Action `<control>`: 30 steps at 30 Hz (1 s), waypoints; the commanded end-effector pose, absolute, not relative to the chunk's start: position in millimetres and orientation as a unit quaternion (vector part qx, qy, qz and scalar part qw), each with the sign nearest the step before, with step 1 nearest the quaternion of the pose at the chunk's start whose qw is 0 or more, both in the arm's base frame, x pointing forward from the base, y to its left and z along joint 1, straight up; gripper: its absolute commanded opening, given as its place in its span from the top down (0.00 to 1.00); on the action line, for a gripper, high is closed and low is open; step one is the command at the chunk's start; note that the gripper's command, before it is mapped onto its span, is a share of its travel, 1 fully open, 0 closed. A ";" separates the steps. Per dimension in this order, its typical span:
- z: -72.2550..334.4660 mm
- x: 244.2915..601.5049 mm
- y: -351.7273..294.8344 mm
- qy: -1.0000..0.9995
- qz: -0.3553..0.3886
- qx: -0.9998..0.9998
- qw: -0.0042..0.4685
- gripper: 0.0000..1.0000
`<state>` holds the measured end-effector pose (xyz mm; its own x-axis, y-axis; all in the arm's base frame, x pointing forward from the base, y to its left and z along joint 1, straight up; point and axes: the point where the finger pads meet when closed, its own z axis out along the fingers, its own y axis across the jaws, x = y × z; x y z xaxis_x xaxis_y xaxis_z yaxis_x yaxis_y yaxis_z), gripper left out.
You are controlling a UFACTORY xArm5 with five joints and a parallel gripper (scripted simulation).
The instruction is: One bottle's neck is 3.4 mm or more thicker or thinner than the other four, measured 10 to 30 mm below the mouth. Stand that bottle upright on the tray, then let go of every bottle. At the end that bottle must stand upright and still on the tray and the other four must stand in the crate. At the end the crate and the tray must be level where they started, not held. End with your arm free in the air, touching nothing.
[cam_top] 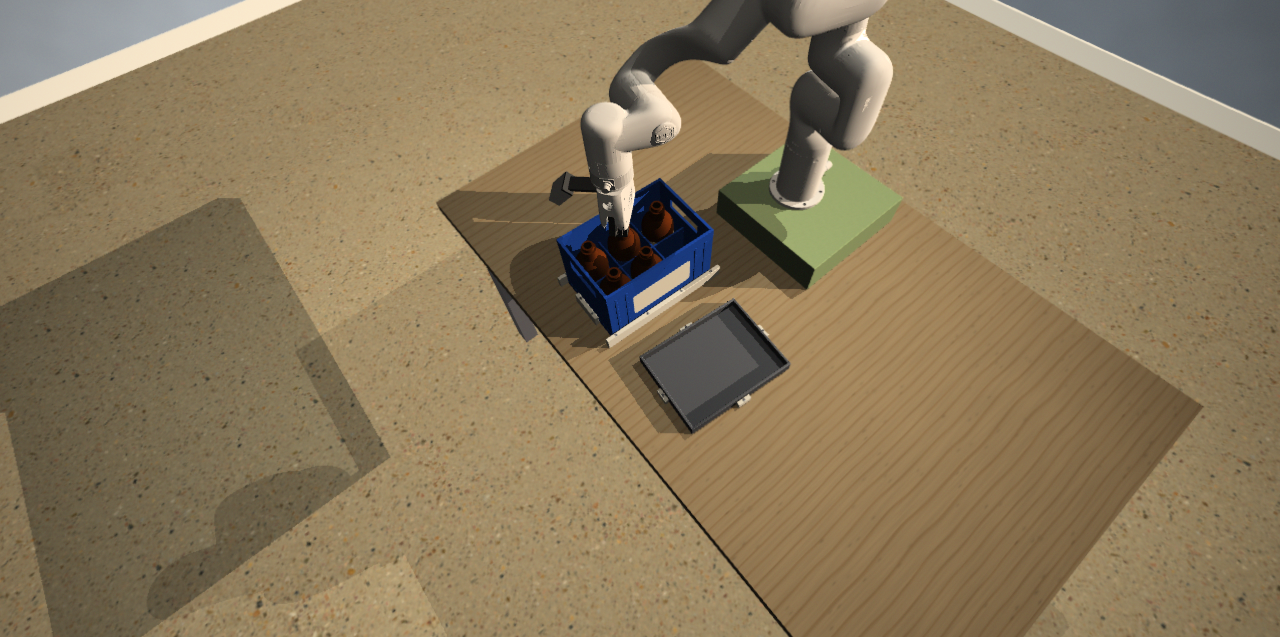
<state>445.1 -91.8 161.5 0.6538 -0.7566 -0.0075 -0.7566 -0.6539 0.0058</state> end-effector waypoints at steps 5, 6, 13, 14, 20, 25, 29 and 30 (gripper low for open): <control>167.2 382.1 -120.3 -0.415 0.001 0.910 0.000 1.00; 166.8 375.4 -122.4 -0.415 0.001 0.910 0.000 1.00; 162.1 334.7 -132.9 -0.415 0.001 0.910 0.000 1.00; 162.1 334.7 -132.9 -0.415 0.001 0.910 0.000 1.00; 157.7 312.1 -136.8 -0.415 0.001 0.910 0.000 1.00; 157.7 312.1 -136.8 -0.415 0.001 0.910 0.000 0.35; 157.7 312.1 -136.8 -0.415 0.001 0.910 0.000 0.35; 157.7 312.1 -136.8 -0.415 0.001 0.910 0.000 0.35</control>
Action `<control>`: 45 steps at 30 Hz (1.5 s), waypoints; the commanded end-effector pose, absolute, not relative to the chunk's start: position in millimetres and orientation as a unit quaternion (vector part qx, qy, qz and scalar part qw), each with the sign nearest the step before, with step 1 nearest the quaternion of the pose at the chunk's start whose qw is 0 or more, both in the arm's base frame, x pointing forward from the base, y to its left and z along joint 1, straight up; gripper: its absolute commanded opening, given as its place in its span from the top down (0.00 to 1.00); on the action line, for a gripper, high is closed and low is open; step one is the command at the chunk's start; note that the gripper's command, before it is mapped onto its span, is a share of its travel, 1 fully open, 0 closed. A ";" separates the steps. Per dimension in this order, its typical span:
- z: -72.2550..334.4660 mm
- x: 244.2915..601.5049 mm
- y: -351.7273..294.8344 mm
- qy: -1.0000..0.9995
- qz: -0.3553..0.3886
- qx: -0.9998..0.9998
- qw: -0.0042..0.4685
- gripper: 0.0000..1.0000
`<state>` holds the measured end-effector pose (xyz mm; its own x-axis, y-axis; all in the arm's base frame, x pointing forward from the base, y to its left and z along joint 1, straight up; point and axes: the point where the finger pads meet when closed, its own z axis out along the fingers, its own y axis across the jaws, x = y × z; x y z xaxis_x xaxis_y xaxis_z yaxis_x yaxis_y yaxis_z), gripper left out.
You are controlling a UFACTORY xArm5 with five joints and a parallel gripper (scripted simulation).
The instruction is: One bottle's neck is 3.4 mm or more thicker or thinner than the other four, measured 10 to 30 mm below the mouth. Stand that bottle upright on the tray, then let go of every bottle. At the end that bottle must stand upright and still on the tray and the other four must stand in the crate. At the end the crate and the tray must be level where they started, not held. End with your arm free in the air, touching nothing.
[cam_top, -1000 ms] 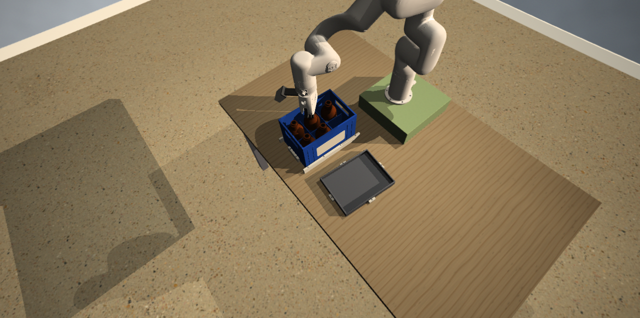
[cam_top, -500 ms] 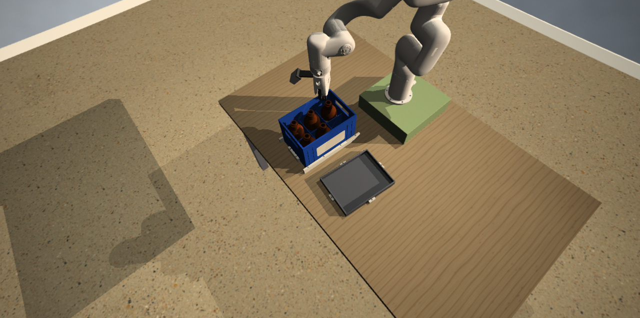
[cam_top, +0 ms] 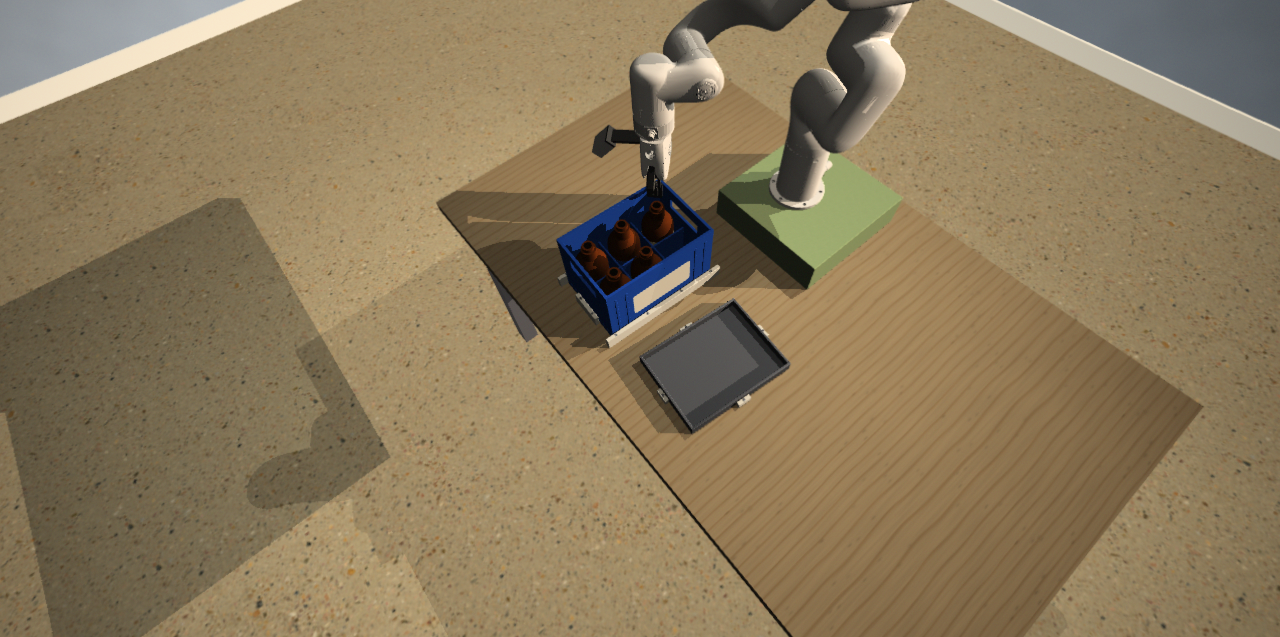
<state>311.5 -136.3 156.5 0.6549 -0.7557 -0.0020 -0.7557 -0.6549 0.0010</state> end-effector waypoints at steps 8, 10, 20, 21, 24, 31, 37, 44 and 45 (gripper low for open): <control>157.7 312.1 -136.8 -0.415 0.001 0.910 0.000 0.35; 157.7 312.1 -136.8 -0.415 0.001 0.910 0.000 0.35; 157.7 312.1 -136.8 -0.415 0.001 0.910 0.000 0.35; 157.7 312.1 -136.8 -0.415 0.001 0.910 0.000 0.35; 157.7 312.1 -136.8 -0.415 0.001 0.910 0.000 0.35; 157.7 312.1 -136.8 -0.415 0.001 0.910 0.000 0.35; 157.1 312.1 -136.8 -0.415 0.001 0.910 0.000 0.35; 153.8 312.0 -136.8 -0.415 0.001 0.910 0.000 0.35; 153.1 312.0 -136.8 -0.415 0.001 0.910 0.000 0.35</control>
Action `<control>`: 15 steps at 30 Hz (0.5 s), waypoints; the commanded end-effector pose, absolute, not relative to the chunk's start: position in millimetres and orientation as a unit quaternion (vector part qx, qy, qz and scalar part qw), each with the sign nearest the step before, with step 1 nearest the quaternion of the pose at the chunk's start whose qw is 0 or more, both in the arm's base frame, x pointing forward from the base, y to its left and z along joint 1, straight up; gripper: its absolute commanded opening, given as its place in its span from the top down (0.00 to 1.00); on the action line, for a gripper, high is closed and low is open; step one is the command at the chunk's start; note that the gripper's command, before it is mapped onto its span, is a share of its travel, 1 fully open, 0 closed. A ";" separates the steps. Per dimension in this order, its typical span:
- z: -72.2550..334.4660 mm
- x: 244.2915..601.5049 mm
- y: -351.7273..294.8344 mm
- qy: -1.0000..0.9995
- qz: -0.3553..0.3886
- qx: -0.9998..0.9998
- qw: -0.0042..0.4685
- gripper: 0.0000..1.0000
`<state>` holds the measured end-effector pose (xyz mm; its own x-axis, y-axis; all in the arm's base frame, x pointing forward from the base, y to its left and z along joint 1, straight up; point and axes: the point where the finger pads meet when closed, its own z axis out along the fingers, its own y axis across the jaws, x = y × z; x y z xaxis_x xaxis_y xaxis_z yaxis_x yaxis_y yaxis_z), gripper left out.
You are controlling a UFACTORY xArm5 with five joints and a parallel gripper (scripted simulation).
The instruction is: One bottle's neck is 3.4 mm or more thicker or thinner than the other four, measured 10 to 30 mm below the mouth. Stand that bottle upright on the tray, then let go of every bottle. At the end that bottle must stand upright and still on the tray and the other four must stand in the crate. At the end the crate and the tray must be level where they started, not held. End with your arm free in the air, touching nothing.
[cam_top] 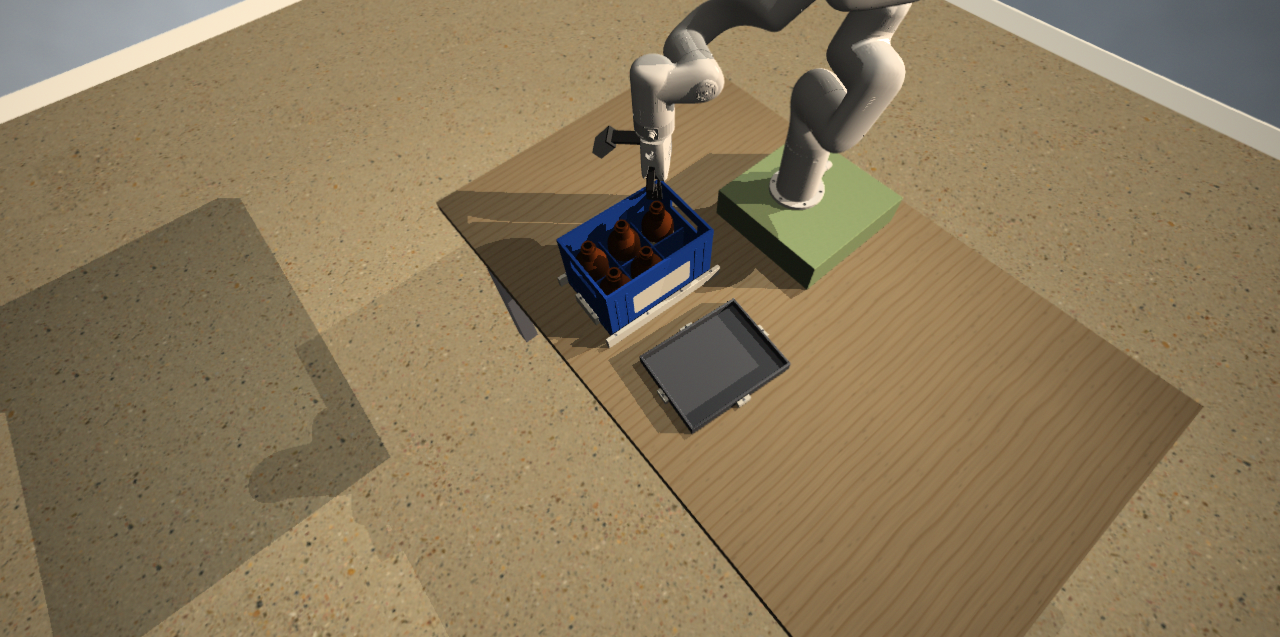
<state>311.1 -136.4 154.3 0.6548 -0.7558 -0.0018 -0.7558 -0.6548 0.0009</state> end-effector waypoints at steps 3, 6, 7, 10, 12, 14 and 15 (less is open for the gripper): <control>150.4 311.9 -136.8 -0.415 0.001 0.910 0.000 0.35; 148.3 311.9 -136.8 -0.415 0.001 0.910 0.000 0.35; 148.3 311.9 -136.8 -0.415 0.001 0.910 0.000 0.35; 144.9 311.9 -136.8 -0.415 0.001 0.910 0.000 0.35; 142.3 311.9 -136.8 -0.415 0.001 0.910 0.000 0.35; 139.7 311.9 -136.9 -0.415 0.001 0.910 0.000 0.35; 138.4 311.9 -136.9 -0.415 0.001 0.910 0.000 0.35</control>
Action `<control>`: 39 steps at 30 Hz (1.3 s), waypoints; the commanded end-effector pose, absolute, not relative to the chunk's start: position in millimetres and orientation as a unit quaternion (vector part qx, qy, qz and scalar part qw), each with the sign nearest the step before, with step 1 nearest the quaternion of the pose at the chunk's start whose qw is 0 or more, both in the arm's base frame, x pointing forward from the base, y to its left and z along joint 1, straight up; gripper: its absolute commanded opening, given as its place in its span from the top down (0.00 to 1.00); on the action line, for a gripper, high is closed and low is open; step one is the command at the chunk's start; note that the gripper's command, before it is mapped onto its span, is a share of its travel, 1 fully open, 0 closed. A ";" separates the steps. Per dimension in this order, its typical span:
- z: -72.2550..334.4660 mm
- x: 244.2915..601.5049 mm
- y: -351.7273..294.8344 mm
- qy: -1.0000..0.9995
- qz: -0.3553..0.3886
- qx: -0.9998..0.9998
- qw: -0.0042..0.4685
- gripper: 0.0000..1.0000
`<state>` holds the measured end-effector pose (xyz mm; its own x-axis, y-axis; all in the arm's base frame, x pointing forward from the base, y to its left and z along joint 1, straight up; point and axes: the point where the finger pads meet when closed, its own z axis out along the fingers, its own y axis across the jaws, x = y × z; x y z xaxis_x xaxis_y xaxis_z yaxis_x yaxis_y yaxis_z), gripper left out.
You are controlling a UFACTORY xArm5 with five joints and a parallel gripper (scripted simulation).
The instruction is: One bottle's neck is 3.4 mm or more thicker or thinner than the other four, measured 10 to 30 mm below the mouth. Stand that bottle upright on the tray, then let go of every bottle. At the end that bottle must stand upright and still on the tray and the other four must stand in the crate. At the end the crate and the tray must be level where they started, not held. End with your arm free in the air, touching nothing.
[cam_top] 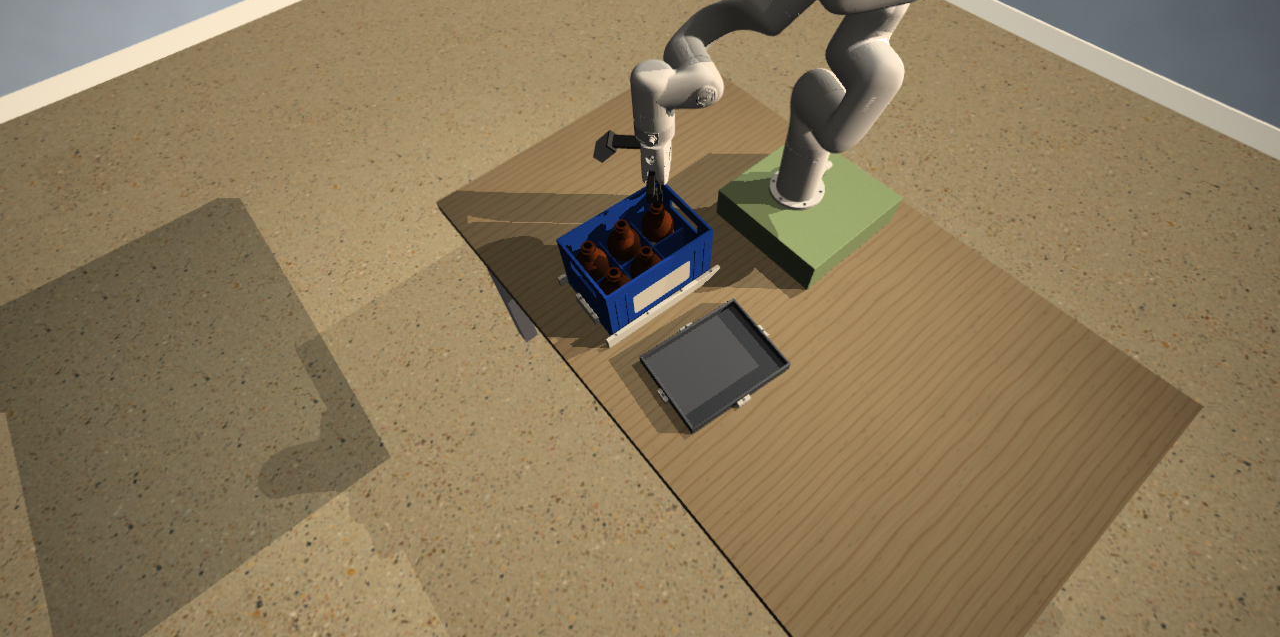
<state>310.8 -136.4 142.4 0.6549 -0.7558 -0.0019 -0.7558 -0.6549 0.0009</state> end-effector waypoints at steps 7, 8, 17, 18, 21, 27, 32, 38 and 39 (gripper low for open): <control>129.1 311.9 -136.9 -0.415 0.001 0.910 0.000 0.35; 129.1 311.9 -136.9 -0.415 0.001 0.910 0.000 0.35; 120.4 311.9 -137.0 -0.415 0.001 0.910 0.000 0.35; 119.5 311.9 -137.0 -0.415 0.001 0.910 0.000 0.35; 117.4 311.9 -137.0 -0.415 0.001 0.910 0.000 0.35; 115.5 311.8 -137.0 -0.415 0.001 0.910 0.000 0.35; 114.5 311.8 -137.0 -0.415 0.001 0.910 0.000 0.35; 114.4 311.8 -137.0 -0.415 0.001 0.910 0.000 0.35; 114.4 311.8 -137.0 -0.415 0.001 0.910 0.000 0.35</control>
